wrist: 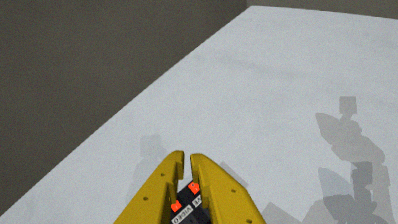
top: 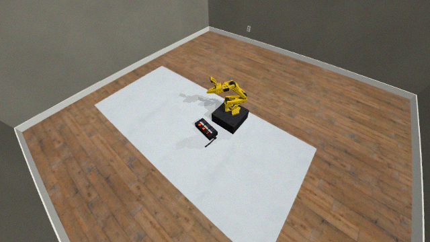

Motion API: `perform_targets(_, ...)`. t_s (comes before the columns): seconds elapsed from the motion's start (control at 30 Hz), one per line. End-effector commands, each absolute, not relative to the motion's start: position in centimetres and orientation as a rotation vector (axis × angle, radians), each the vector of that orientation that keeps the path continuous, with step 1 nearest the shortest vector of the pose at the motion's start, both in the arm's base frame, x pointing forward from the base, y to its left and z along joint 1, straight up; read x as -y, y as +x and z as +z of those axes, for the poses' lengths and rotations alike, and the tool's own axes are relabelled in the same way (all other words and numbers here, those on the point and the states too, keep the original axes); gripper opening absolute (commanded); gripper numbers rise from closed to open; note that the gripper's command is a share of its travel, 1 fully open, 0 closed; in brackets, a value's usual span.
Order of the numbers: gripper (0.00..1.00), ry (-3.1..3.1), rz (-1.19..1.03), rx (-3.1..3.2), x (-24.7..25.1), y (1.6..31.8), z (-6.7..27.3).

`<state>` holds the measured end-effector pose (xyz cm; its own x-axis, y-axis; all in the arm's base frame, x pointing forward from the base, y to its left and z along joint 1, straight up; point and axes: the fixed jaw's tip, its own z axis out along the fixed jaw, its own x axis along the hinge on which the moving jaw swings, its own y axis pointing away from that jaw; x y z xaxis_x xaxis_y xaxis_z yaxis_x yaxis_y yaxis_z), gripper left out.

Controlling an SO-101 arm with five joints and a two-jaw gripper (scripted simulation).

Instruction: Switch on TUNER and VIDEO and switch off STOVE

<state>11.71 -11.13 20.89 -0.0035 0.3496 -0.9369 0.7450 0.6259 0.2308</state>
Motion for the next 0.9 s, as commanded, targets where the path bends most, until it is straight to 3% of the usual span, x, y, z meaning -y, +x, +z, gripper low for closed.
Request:
perform_targets(0.0,0.0,0.894,-0.413,-1.66,11.0,11.9,20.6)
perform_targets(0.87,0.0,0.478,-0.632,-2.053,10.8,12.9,18.6)
